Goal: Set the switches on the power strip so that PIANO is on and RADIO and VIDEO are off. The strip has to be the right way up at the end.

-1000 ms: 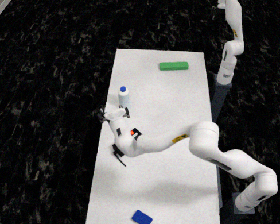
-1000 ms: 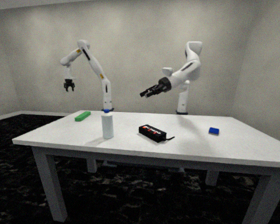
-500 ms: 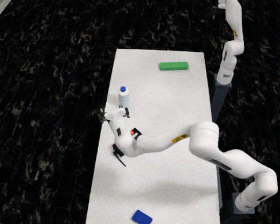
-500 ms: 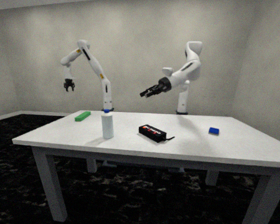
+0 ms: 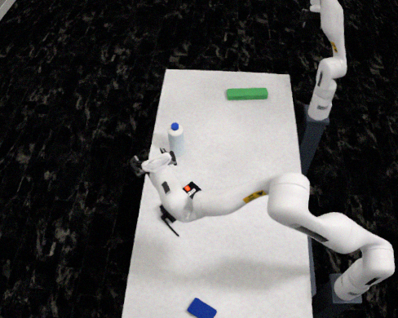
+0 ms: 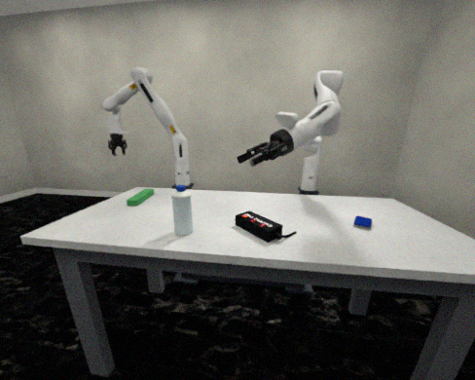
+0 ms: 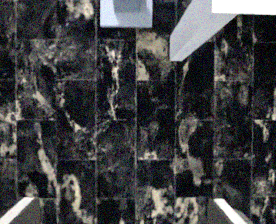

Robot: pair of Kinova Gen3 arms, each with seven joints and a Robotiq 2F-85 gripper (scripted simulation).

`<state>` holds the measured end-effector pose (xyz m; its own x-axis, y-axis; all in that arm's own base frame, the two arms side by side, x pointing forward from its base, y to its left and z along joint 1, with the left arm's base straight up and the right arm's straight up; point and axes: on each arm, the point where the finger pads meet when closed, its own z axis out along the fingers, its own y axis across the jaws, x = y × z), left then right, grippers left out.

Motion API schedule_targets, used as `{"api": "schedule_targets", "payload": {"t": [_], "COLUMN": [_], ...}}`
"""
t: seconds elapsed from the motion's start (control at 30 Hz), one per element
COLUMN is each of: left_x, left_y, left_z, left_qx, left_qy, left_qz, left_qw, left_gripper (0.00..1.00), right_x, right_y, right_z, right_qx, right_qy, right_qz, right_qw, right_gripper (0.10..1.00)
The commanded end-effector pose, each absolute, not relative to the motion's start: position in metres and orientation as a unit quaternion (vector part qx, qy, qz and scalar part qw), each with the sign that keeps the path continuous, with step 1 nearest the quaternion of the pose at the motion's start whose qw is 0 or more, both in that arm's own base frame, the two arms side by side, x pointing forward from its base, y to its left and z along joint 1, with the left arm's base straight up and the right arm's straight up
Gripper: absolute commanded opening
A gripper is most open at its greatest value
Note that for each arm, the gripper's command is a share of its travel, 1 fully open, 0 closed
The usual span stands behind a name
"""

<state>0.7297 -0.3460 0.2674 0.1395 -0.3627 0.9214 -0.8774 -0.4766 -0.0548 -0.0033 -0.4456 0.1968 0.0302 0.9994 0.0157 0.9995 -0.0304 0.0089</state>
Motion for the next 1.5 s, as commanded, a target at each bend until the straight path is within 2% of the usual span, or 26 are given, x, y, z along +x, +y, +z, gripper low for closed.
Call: {"api": "schedule_targets", "payload": {"t": [0.0, 0.53, 1.0, 1.47], "left_x": [0.74, 0.826, 0.916, 0.947], "left_y": [-0.346, -0.31, -0.232, -0.168], "left_z": [0.269, 0.289, 0.304, 0.287], "left_qx": [0.715, 0.775, 0.801, 0.754], "left_qy": [-0.422, -0.246, 0.065, 0.332], "left_qz": [0.492, 0.526, 0.539, 0.499], "left_qw": [0.261, 0.247, 0.253, 0.269], "left_gripper": [1.0, 1.0, 1.0, 1.0], "right_x": [-0.008, -0.008, -0.008, -0.008], "right_y": [-0.45, -0.45, -0.45, -0.45], "right_z": [0.2, 0.2, 0.2, 0.2], "right_qx": [-0.714, -0.714, -0.714, -0.714], "right_qy": [-0.7, -0.7, -0.7, -0.7], "right_qz": [0.0, 0.0, 0.0, 0.0], "right_qw": [0.0, 0.0, 0.0, 0.0], "right_gripper": [1.0, 1.0, 1.0, 1.0]}}
